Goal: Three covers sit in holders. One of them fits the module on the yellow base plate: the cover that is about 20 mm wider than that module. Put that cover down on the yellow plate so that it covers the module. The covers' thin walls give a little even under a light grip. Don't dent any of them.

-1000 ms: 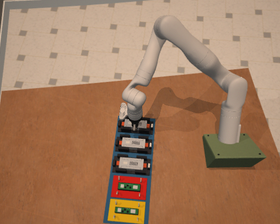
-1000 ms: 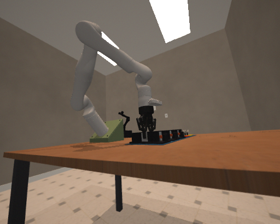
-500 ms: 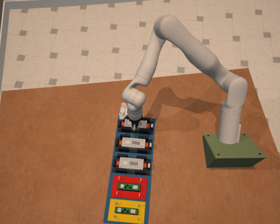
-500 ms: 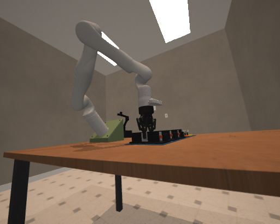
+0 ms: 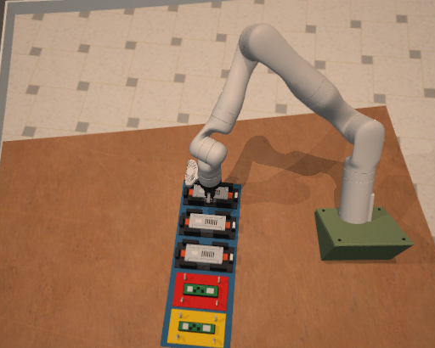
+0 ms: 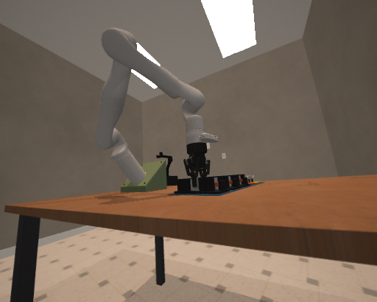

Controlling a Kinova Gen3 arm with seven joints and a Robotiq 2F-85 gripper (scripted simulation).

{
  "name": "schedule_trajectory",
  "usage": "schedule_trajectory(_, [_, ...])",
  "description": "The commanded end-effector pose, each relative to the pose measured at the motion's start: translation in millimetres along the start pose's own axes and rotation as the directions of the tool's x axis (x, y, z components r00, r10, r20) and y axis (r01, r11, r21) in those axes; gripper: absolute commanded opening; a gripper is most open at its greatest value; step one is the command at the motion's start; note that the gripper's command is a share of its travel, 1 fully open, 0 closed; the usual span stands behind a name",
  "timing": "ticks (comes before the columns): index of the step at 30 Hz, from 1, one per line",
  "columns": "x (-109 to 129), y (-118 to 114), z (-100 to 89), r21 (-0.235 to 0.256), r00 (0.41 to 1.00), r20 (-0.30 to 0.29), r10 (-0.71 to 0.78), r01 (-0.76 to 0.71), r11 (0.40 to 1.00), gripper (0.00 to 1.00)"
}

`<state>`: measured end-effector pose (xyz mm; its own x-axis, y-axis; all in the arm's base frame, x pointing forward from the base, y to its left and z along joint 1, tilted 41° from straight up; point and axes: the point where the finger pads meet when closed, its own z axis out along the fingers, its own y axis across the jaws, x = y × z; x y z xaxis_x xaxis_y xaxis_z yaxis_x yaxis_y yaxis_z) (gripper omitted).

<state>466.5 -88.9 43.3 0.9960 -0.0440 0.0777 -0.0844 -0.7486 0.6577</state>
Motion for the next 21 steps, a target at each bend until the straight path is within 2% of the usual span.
schedule_trajectory(1, [0, 0, -0.7, 0.001, 1.000, -0.001, 0.000, 0.000, 1.000, 0.00])
schedule_trajectory(6, [0, 0, -0.7, 0.001, 1.000, -0.001, 0.000, 0.000, 1.000, 0.00])
schedule_trajectory(16, [0, 0, -30.7, 0.001, 1.000, -0.001, 0.000, 0.000, 1.000, 0.00])
schedule_trajectory(21, [0, 0, -30.7, 0.001, 1.000, -0.001, 0.000, 0.000, 1.000, 0.00])
